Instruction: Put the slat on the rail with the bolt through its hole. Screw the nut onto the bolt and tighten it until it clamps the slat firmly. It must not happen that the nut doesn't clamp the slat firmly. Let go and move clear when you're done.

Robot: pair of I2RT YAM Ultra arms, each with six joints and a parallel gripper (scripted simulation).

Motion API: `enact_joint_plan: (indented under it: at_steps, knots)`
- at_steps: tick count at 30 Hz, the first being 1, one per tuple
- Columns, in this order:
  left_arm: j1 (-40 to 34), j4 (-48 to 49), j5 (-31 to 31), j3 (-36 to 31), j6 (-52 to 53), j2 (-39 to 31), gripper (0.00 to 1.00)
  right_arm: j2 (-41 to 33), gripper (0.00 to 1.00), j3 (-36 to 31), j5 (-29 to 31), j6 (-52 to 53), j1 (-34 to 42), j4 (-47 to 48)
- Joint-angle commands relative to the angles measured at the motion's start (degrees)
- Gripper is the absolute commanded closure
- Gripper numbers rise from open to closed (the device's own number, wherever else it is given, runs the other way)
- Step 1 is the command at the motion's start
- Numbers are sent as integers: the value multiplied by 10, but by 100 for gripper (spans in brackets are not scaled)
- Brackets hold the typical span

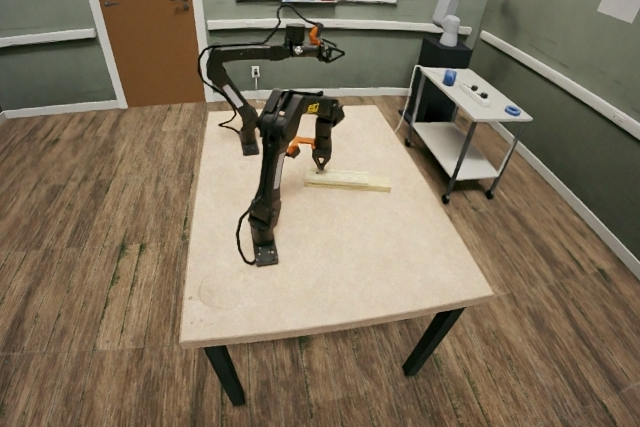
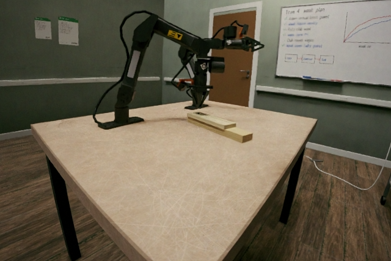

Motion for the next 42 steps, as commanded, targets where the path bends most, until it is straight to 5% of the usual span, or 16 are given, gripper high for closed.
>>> enact_joint_plan:
  at_steps: [1, 42]
  knots:
    - [4, 11, 5, 3, 1, -7, 0, 5, 88, 21, -2, -7, -1, -14]
    - [4, 11, 5, 3, 1, -7, 0, -1, 88, 14, -1, 7, 30, -7]
